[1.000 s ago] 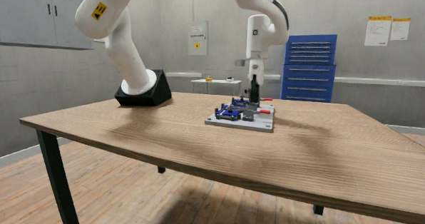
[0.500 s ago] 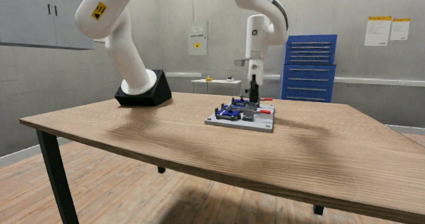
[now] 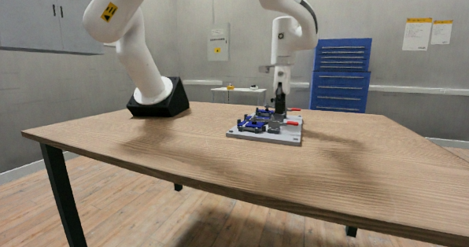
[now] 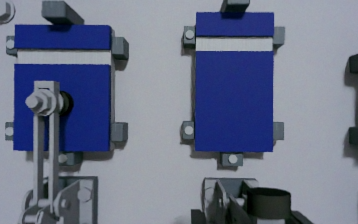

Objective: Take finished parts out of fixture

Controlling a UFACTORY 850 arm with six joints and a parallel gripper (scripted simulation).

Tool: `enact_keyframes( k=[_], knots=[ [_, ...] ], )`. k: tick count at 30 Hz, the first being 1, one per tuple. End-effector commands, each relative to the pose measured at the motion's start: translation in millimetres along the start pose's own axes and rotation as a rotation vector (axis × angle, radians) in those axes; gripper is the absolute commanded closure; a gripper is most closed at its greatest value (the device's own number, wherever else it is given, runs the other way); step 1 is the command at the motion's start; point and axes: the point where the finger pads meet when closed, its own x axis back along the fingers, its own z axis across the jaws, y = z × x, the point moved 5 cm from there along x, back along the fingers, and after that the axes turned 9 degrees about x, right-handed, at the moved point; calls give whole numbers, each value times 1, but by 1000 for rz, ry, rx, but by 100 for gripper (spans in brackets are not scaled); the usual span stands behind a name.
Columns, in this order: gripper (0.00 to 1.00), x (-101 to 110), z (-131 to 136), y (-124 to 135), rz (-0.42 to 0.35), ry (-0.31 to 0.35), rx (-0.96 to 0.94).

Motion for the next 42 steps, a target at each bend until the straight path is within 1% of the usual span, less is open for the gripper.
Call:
enact_keyframes(
  k=[1,27,33,35,42],
  knots=[
    [52,1,0,2,-4,2,-1],
    [52,3,0,1,-3,1,-1],
    [52,14,0,1,-3,1,-1],
    [52,14,0,1,-3,1,-1],
    [52,35,0,1,-3,1,-1]
  ],
)
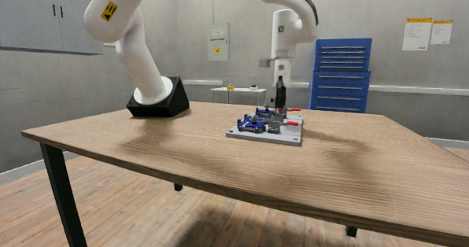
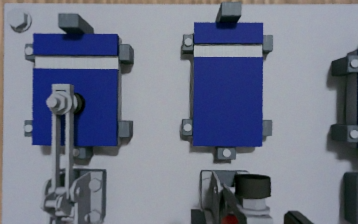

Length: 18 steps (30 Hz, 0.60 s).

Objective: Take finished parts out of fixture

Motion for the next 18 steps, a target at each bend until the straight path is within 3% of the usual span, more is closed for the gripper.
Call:
enact_keyframes(
  k=[1,8,18],
  knots=[
    [52,15,0,1,-2,0,-1],
    [52,27,0,1,-2,0,-1],
    [52,28,0,1,-2,0,-1]
  ],
)
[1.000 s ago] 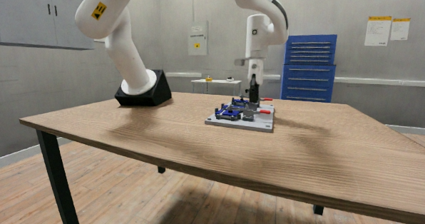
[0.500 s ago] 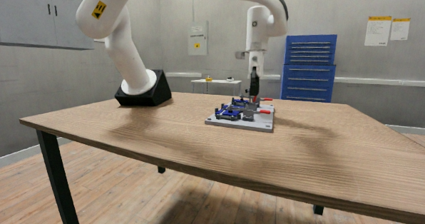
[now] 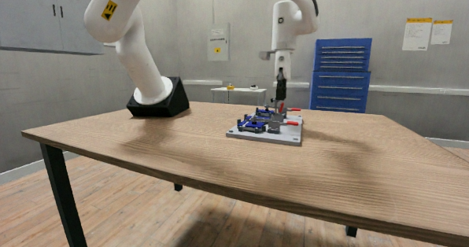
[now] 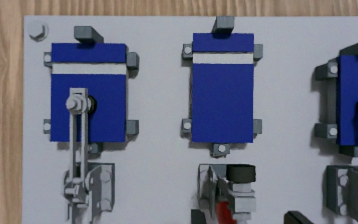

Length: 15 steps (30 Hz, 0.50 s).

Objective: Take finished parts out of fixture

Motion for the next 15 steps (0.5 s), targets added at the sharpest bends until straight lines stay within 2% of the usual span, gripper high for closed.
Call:
enact_keyframes(
  k=[1,6,7,15],
  knots=[
    [52,1,0,1,-2,0,-1],
    [52,1,0,1,-2,0,-1],
    [0,1,0,1,-2,0,-1],
    [0,1,0,1,-2,0,-1]
  ],
)
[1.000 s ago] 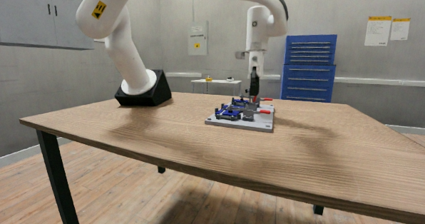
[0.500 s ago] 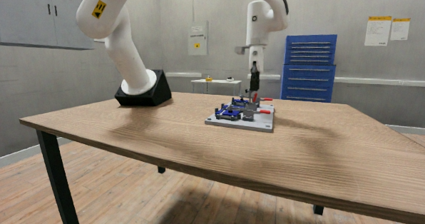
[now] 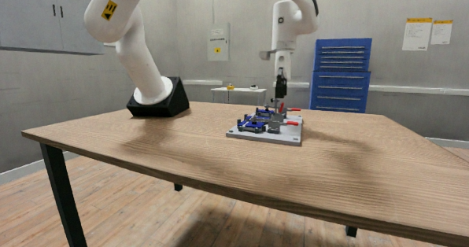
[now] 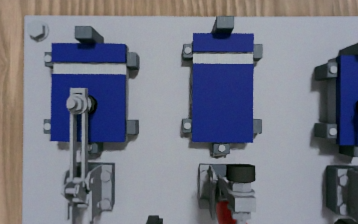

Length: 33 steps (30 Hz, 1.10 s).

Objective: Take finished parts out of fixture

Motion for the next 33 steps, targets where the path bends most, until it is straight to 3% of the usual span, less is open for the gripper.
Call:
enact_keyframes(
  k=[1,33],
  knots=[
    [0,0,0,1,-2,0,-1],
    [0,-2,2,-9,-2,0,-1]
  ],
)
